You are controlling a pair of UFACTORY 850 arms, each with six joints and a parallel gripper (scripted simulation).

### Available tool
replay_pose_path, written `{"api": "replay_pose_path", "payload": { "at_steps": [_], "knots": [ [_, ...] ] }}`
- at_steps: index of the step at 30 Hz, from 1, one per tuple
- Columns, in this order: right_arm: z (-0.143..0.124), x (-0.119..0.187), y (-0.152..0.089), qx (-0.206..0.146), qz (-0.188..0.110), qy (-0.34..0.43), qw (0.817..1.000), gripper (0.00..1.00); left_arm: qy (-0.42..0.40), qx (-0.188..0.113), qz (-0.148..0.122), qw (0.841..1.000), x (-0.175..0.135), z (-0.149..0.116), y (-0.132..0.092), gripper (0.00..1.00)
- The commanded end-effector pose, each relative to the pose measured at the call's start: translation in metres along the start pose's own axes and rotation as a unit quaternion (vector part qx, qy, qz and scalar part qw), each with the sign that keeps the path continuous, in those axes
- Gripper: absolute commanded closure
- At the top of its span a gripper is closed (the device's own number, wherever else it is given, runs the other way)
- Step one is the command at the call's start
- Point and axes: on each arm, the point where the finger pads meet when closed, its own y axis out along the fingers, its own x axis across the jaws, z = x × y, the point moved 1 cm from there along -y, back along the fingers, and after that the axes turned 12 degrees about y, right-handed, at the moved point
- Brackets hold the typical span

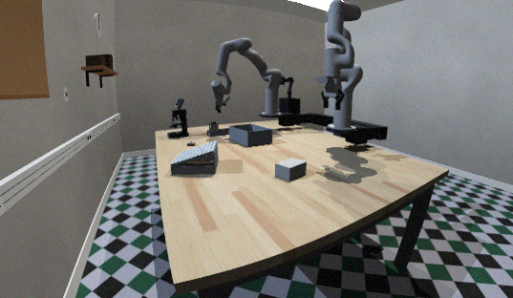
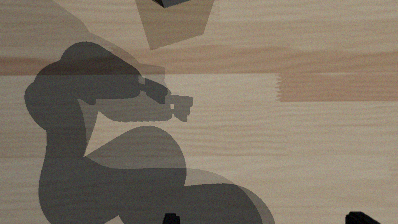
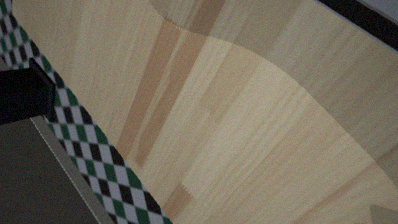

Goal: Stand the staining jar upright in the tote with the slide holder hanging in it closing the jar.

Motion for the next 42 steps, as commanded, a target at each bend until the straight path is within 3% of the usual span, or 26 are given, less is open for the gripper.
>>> {"api": "replay_pose_path", "payload": {
  "at_steps": [1, 10, 21, 23, 30, 38, 40, 42],
  "knots": [
    [0.008, 0.006, -0.003, 0.02, -0.009, 0.053, 0.998, 0.0, 0.0, 0.001, 0.0, 1.0, 0.0, 0.001, 0.0, 0.0],
    [0.018, 0.014, -0.007, 0.064, -0.023, 0.159, 0.985, 0.0, 0.0, 0.001, 0.0, 1.0, 0.0, 0.001, 0.0, 0.0],
    [0.037, 0.036, -0.021, 0.133, -0.033, 0.321, 0.937, 0.0, 0.0, 0.001, 0.0, 1.0, 0.0, 0.001, 0.0, 0.0],
    [0.037, 0.036, -0.021, 0.133, -0.033, 0.321, 0.937, 0.0, 0.0, 0.001, 0.0, 1.0, 0.0, 0.001, 0.0, 0.0],
    [0.045, 0.051, -0.031, 0.175, -0.032, 0.42, 0.89, 0.0, 0.0, 0.001, 0.0, 1.0, 0.0, 0.001, 0.0, 0.0],
    [0.05, 0.066, -0.041, 0.221, -0.027, 0.524, 0.822, 0.0, 0.0, 0.001, 0.0, 1.0, 0.0, 0.001, 0.0, 0.0],
    [0.05, 0.066, -0.041, 0.221, -0.027, 0.524, 0.822, 0.0, 0.0, 0.001, 0.0, 1.0, 0.0, 0.001, 0.0, 0.0],
    [0.051, 0.073, -0.047, 0.232, -0.024, 0.549, 0.803, 0.0, 0.0, 0.001, 0.0, 1.0, 0.0, 0.001, 0.0, 0.0]
  ]
}}
